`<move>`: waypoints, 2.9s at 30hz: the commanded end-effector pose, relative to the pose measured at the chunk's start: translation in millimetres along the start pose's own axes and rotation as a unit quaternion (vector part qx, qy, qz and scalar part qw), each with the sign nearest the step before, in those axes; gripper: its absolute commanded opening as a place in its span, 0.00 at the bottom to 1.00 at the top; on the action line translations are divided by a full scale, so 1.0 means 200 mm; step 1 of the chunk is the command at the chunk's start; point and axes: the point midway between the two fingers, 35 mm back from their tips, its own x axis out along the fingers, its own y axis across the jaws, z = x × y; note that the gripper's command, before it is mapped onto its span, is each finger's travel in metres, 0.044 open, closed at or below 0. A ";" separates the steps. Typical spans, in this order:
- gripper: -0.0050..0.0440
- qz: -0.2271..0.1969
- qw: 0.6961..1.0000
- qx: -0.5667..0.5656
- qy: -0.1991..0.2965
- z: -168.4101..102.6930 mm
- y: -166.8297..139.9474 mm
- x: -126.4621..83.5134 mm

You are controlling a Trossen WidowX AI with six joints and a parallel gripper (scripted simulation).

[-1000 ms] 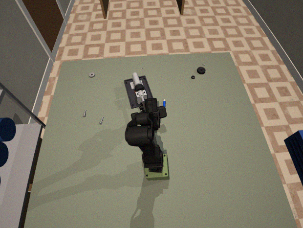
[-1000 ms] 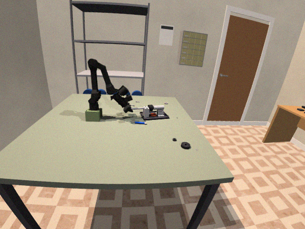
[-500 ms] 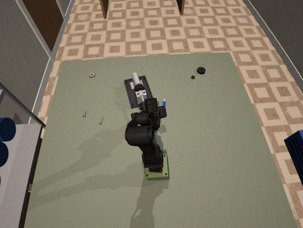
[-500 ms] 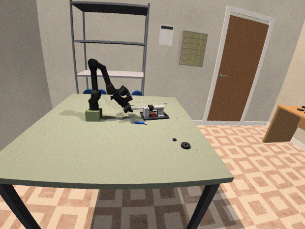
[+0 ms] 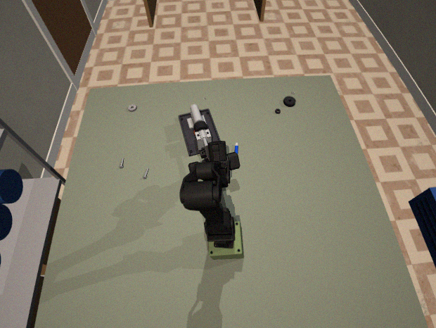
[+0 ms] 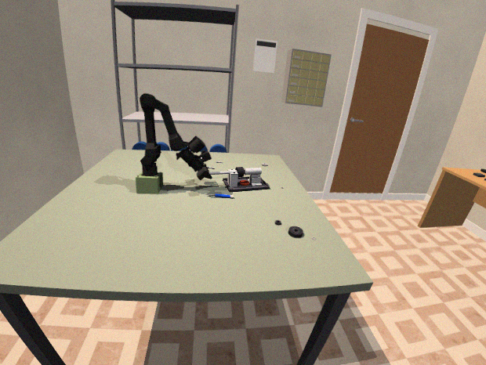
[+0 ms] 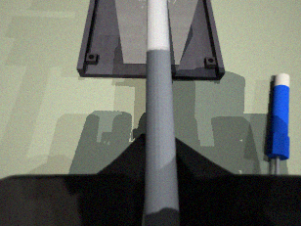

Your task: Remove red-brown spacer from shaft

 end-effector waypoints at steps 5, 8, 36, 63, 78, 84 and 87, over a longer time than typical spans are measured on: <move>0.00 -0.002 1.000 -0.006 -0.021 0.09 -0.01 0.00; 0.00 -0.003 1.000 -0.006 -0.020 0.07 -0.01 -0.01; 0.00 -0.003 1.000 -0.006 -0.020 0.07 -0.01 -0.01; 0.00 -0.002 1.000 -0.004 -0.018 0.10 -0.01 0.02; 0.00 -0.002 1.000 -0.004 -0.018 0.11 -0.01 0.03; 0.00 -0.002 1.000 -0.004 -0.018 0.11 -0.01 0.04; 0.00 -0.002 1.000 -0.004 -0.018 0.12 -0.01 0.04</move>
